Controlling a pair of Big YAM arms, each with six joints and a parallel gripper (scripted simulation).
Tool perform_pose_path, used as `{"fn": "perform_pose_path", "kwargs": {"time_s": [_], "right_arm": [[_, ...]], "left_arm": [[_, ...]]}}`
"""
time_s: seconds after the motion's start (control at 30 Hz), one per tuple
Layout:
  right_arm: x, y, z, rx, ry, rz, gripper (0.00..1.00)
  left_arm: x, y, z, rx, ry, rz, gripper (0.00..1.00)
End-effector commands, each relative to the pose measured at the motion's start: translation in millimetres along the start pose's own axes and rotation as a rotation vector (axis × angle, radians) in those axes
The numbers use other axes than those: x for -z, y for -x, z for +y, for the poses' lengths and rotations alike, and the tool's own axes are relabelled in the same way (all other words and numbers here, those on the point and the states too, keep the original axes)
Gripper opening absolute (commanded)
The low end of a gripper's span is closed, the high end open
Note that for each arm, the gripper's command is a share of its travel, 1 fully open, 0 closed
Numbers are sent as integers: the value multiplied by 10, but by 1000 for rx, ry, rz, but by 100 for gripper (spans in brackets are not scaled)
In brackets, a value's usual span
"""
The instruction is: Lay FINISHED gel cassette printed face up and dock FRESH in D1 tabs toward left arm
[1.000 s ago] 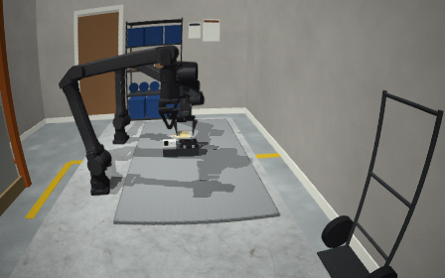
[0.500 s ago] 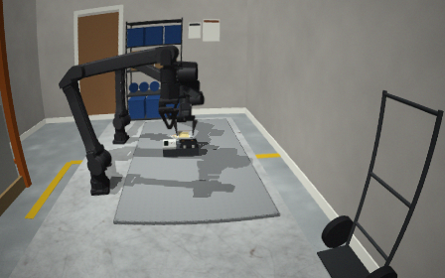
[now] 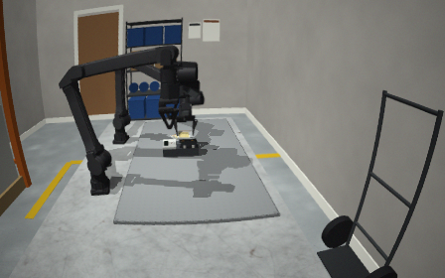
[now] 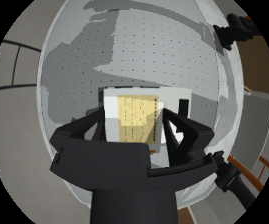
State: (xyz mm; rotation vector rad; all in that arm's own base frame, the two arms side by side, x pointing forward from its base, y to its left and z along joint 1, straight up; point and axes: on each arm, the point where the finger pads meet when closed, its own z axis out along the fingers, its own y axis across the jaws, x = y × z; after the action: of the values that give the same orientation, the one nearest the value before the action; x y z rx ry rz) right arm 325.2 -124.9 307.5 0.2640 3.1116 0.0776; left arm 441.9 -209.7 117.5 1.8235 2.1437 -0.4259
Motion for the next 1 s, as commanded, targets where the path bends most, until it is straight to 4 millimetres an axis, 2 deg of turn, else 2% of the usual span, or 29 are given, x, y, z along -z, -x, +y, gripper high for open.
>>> {"fn": "perform_pose_path", "kwargs": {"time_s": [0.0,0.2,0.5,0.93,0.97], "right_arm": [[181,105,-19,7,-1,-18,100],[181,105,-19,7,-1,-18,100],[181,105,-19,7,-1,-18,100],[181,105,-19,7,-1,-18,100],[181,105,-19,7,-1,-18,100]], "left_arm": [[217,244,202,-24,68,-35,0],[324,368,308,-24,68,-35,0],[324,368,308,-24,68,-35,0],[577,-216,440,373,208,8,0],[577,-216,440,373,208,8,0]]}}
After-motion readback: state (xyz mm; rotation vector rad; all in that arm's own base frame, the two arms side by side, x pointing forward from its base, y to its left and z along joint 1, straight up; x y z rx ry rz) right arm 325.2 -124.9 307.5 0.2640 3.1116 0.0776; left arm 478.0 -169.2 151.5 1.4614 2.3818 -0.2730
